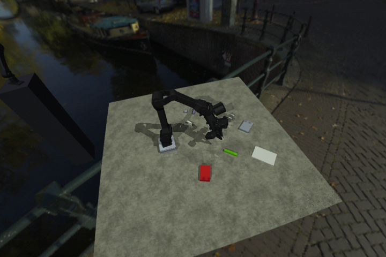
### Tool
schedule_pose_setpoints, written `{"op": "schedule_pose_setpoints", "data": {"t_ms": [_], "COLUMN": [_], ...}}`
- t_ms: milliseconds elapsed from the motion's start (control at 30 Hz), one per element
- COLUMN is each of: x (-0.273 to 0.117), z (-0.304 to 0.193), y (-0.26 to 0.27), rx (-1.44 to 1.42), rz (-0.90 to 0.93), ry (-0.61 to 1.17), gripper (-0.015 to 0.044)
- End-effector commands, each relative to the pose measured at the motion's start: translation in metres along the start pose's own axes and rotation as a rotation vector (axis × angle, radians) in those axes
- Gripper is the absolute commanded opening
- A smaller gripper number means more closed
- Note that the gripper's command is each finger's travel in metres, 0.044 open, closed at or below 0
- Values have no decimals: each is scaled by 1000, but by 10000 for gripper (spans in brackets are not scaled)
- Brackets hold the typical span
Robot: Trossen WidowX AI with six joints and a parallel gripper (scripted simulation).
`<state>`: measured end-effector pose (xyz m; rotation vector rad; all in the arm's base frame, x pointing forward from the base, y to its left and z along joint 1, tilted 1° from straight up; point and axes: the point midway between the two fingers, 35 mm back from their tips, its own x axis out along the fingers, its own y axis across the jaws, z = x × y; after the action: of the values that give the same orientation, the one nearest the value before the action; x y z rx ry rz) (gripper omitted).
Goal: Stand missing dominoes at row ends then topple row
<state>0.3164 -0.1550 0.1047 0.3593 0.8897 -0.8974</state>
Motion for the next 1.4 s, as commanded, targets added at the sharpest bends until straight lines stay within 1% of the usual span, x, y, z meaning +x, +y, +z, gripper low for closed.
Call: {"op": "schedule_pose_setpoints", "data": {"t_ms": [0,300,600,1000,1367], "x": [6,9,5,-11,-32], "z": [-2,-3,-5,-15,-31], "y": [8,23,31,32,20], "rx": [-32,-72,-86,-61,0], "rz": [-7,-14,-41,-83,-128], "ry": [-63,-238,-407,-604,-749], "gripper": [28,28,28,28,28]}}
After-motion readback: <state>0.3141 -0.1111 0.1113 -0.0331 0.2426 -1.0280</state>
